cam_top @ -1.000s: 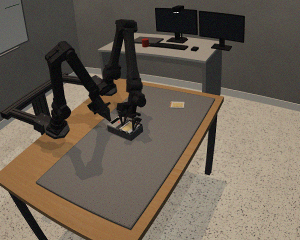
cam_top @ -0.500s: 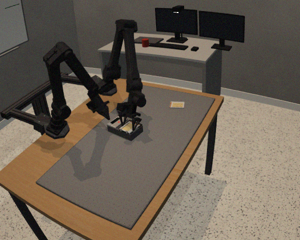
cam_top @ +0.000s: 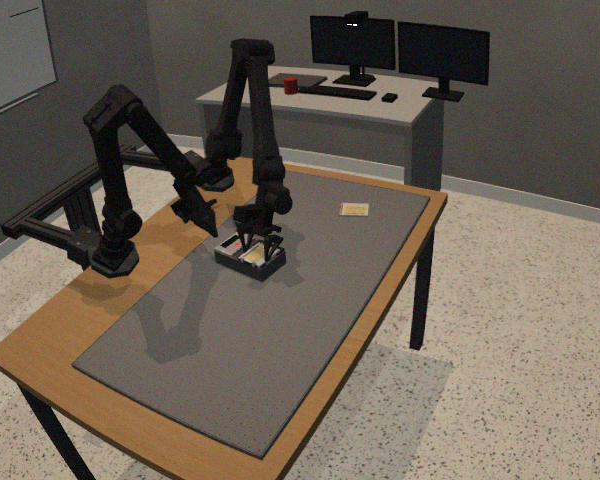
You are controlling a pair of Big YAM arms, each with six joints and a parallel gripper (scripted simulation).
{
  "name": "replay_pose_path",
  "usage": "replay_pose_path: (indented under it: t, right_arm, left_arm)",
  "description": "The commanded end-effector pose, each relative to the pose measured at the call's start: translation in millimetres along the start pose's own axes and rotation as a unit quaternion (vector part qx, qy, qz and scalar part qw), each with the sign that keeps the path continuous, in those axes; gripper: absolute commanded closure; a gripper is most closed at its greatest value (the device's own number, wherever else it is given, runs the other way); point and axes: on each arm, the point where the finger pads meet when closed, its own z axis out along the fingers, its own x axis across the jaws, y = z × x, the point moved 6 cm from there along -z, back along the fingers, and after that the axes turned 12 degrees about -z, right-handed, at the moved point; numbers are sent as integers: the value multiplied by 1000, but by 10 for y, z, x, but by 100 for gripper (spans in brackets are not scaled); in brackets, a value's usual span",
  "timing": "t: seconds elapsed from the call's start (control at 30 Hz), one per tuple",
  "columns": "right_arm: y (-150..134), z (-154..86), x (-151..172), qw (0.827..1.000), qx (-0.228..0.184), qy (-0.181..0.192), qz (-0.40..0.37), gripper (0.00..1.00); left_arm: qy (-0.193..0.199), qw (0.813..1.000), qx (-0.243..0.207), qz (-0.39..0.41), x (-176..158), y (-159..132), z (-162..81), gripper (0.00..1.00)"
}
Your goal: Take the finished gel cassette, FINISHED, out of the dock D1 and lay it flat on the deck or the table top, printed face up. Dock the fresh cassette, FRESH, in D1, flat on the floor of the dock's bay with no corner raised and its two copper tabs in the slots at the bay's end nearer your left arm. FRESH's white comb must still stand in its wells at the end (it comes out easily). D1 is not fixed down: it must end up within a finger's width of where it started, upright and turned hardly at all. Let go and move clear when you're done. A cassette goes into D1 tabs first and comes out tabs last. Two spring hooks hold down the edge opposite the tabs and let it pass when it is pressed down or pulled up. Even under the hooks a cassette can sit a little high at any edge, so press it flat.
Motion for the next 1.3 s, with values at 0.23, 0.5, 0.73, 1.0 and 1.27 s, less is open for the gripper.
replay_pose_path:
  t: [0.23,0.5,0.73,1.0,1.27]
  right_arm:
    - [-131,-192,-202,1000,6,-19,24,100]
    - [-133,-263,-204,999,6,-20,25,100]
    - [-135,-352,-206,999,6,-20,25,100]
    - [-144,-368,-206,999,6,-20,25,100]
    - [-216,-490,-206,999,6,-20,25,100]
  left_arm:
    - [2,1000,6,-1,17,12,-20,100]
    - [2,1000,6,-1,17,12,-20,100]
    - [2,1000,6,-1,17,12,-20,100]
    - [2,1000,6,-1,17,12,-20,100]
    - [2,1000,6,-1,17,12,-20,100]
